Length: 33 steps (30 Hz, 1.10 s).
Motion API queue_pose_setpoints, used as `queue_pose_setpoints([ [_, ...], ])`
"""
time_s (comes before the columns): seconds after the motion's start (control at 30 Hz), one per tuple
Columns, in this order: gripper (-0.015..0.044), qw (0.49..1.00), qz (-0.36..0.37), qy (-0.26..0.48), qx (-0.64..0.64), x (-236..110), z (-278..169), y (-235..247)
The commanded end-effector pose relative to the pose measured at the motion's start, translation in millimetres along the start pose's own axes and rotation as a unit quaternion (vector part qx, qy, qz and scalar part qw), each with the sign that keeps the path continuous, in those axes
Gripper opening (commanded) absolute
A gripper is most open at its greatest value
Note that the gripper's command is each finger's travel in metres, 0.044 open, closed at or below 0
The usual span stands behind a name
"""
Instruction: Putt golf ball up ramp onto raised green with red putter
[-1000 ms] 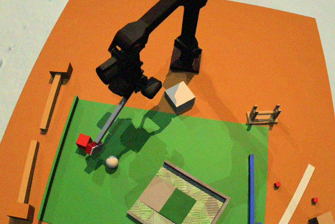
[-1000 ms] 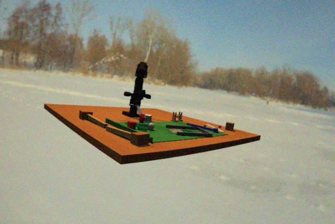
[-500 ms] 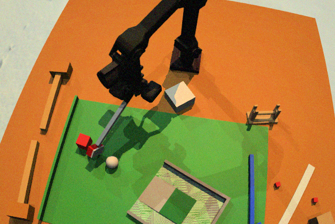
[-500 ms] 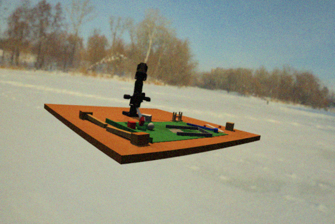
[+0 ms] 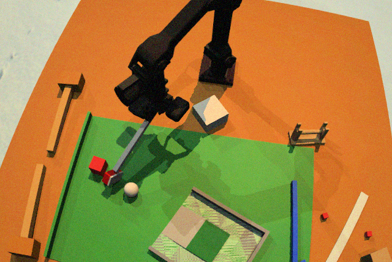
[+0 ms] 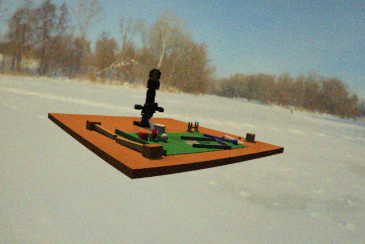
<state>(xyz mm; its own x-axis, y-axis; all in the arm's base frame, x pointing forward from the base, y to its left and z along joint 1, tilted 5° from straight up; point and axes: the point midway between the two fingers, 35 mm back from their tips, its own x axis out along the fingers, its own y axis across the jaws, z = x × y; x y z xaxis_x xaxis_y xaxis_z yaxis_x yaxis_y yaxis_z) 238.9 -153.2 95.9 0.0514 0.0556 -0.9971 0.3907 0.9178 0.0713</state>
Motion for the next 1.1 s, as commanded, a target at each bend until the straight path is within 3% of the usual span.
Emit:
queue_pose_setpoints([
  [0.0, 0.0000, 1.000, 0.000, -0.001, 0.000, -0.6, 0.5, -0.1],
  [0.57, 0.0000, 1.000, -0.001, 0.002, 0.005, 3.2, -1.0, -17.6],
  [0.9, 0.0000, 1.000, 0.001, -0.001, 0.002, 2.5, 1.5, 99.8],
  [1.07, 0.0000, 1.000, 0.002, -0.001, 0.002, 2.4, -0.1, 107.8],
])
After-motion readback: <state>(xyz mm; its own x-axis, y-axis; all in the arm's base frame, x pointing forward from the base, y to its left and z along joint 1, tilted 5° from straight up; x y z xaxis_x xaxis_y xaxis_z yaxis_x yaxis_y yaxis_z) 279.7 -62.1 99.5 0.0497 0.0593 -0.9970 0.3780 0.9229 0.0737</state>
